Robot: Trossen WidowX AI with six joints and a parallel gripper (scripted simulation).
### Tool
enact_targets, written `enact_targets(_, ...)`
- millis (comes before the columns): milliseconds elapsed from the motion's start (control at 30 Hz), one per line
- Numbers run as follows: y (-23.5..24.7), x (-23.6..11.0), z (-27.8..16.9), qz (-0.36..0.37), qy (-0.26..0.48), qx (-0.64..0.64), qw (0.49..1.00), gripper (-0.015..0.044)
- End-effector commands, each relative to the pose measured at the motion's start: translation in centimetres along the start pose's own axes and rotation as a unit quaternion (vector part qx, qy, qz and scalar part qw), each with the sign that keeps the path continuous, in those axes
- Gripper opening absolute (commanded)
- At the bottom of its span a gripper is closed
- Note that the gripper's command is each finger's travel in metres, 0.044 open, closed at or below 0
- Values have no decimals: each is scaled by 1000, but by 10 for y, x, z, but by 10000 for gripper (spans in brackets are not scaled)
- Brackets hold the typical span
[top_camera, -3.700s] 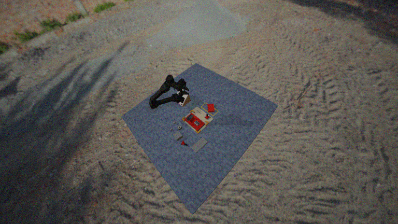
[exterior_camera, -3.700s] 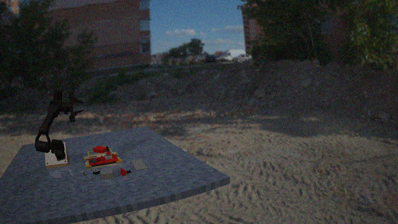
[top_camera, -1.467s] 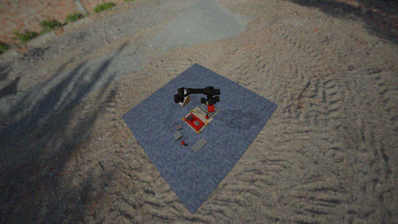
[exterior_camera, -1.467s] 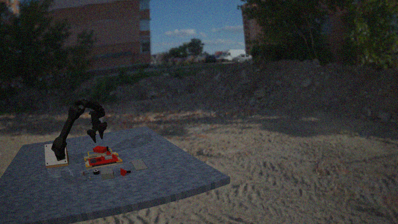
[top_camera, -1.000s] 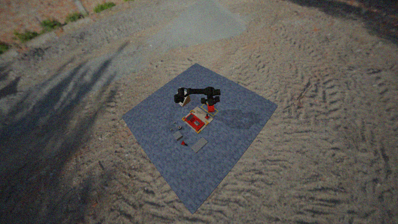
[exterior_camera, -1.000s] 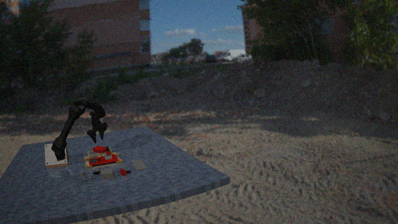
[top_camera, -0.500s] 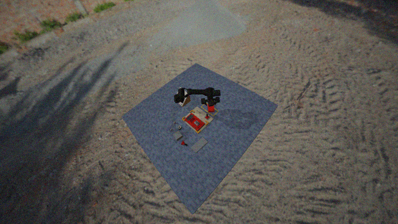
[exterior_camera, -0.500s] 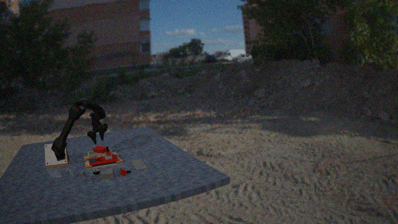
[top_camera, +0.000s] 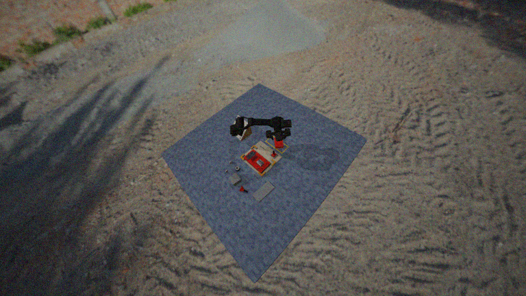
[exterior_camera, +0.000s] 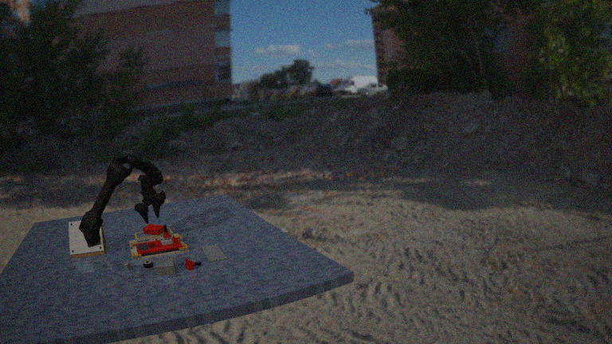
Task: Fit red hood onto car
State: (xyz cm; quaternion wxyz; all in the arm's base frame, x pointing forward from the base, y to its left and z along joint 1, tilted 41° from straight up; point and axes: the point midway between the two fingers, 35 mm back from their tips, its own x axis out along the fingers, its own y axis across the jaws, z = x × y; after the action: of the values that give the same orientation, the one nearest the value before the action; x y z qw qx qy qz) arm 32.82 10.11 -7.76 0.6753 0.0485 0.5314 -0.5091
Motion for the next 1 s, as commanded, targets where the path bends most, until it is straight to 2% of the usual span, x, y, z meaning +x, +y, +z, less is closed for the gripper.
enact_targets(0,-1,3,0,-2,-3,-4,1000,440)
enact_targets(967,-2,21,-1,-2,-3,-4,1000,440)
